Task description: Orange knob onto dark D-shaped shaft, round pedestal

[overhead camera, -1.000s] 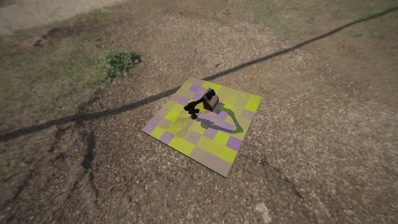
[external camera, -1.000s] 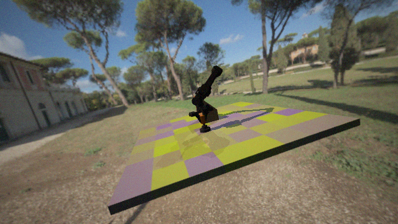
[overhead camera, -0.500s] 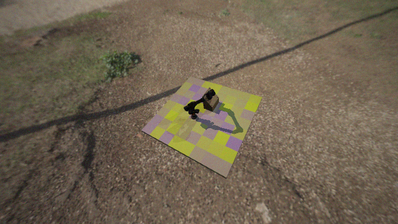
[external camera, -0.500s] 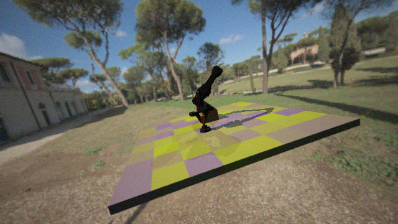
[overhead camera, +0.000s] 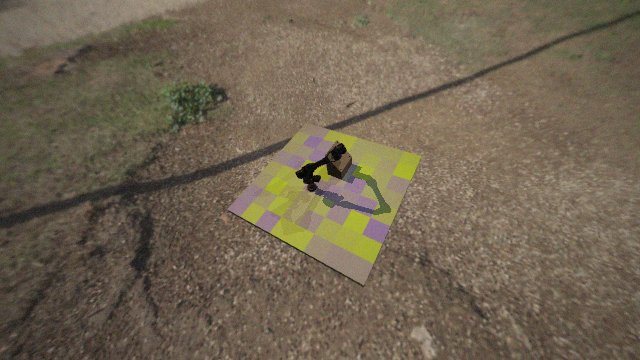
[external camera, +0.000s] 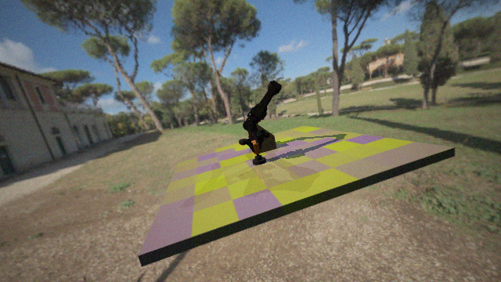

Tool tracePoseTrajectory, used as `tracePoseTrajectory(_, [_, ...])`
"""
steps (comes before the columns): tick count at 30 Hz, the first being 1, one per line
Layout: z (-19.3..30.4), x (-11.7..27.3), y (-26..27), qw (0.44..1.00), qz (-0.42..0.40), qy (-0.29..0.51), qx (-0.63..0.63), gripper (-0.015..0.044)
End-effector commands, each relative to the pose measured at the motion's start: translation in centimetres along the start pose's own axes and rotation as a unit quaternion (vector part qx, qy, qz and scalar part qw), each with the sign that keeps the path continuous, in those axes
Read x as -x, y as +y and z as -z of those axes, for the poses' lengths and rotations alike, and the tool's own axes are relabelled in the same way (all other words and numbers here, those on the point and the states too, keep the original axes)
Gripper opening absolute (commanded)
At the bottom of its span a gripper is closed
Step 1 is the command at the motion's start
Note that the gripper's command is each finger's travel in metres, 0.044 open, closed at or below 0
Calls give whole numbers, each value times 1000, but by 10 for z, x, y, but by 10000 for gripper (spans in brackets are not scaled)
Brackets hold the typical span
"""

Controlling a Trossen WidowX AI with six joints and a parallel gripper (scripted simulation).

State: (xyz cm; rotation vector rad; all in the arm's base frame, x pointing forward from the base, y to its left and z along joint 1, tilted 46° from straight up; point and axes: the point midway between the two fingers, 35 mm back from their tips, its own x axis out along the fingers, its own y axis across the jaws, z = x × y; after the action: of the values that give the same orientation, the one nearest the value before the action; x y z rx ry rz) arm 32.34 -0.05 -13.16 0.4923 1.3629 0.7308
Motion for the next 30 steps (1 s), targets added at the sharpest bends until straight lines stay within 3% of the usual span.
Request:
tracePoseTrajectory(1, [-1,-1,0,1000,0,0,-1,0])
tracePoseTrajectory(15, [-3,4,-1,1000,0,0,-1,0])
tracePoseTrajectory(22, [-2,3,0,995,0,0,98,0])
tracePoseTrajectory(30, [-2,0,0,995,0,0,103,0])
